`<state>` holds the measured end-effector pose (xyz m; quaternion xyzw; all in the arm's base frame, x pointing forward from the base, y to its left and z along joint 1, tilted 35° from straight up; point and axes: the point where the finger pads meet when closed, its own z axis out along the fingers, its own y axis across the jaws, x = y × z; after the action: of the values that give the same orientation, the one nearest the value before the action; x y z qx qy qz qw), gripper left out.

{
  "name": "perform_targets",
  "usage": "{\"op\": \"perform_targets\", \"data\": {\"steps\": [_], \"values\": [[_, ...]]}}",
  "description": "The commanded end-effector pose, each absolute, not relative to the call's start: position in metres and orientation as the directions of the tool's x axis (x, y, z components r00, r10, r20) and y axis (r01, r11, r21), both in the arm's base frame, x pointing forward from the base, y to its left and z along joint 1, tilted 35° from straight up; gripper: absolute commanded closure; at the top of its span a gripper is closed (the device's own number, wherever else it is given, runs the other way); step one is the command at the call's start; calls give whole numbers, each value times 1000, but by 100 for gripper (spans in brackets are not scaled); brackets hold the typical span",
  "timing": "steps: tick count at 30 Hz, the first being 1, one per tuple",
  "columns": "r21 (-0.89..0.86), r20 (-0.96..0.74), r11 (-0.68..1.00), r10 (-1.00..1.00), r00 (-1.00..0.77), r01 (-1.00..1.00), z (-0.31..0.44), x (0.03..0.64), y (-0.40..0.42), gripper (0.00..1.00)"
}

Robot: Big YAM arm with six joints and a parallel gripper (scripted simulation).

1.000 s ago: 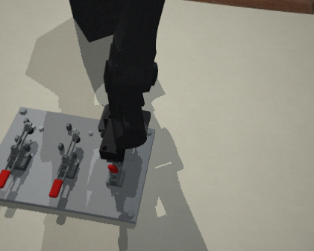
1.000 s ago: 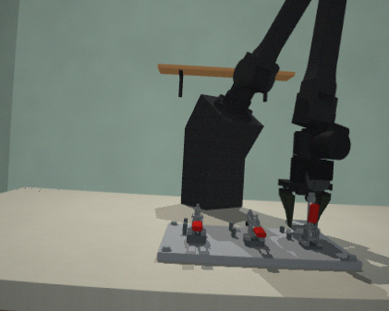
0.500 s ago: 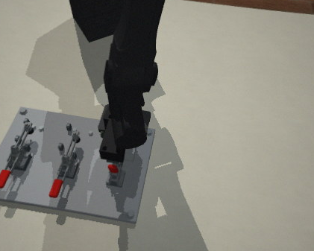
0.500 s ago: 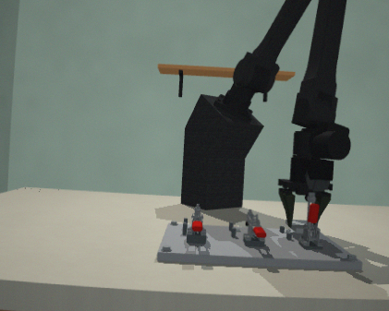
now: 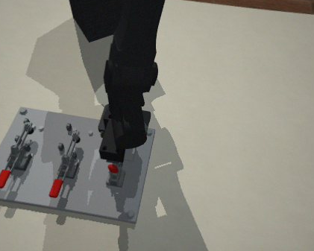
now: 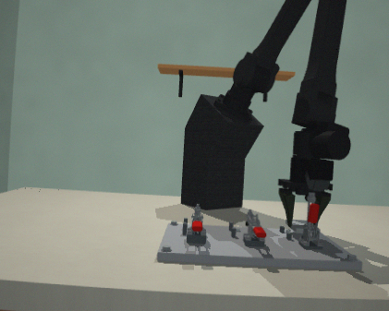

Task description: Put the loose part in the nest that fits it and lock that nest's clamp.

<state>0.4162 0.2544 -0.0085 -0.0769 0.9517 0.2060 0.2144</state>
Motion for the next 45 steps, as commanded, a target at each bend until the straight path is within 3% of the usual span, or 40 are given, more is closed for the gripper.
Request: {"op": "perform_targets", "data": {"steps": [1, 45], "values": [[365, -464, 897, -56, -884, -248, 0, 420, 263, 100], [361, -447, 901, -61, -892, -242, -14, 413, 260, 100]]}}
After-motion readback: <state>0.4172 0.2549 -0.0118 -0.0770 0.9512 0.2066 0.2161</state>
